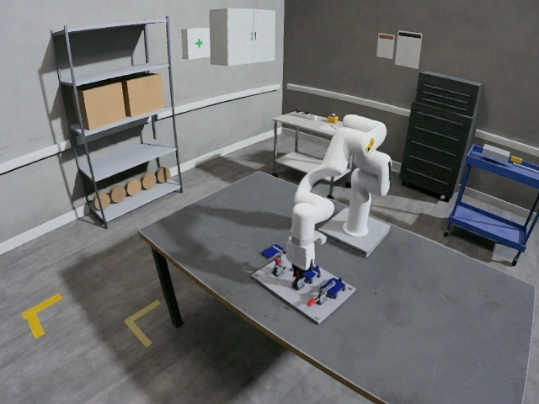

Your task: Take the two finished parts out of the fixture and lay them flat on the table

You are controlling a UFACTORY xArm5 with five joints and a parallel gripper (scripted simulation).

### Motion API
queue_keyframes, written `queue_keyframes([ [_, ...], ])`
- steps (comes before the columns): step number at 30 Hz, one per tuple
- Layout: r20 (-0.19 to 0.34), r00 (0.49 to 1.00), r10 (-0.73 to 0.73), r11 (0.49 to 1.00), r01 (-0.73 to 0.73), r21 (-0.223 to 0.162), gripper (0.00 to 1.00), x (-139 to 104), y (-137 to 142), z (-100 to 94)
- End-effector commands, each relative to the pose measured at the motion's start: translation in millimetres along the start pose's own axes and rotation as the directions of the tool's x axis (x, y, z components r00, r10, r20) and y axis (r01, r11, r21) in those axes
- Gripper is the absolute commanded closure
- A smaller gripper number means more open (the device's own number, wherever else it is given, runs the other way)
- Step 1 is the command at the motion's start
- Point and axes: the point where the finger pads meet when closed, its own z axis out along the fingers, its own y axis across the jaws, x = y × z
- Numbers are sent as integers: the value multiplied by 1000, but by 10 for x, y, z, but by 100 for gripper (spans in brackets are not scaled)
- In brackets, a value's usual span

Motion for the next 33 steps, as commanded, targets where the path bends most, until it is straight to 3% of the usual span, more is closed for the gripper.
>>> queue_keyframes([
  [1, 4, 1000, 0, 1000, 0, 0, 100, -15, -1, -18],
  [2, 4, 1000, 0, 1000, 0, 0, 100, -15, -1, -18],
  [3, 3, 1000, 0, 1000, 0, 0, 52, -11, -1, -12],
  [33, 4, 1000, 0, 1000, 0, 0, 52, -14, 0, -15],
])
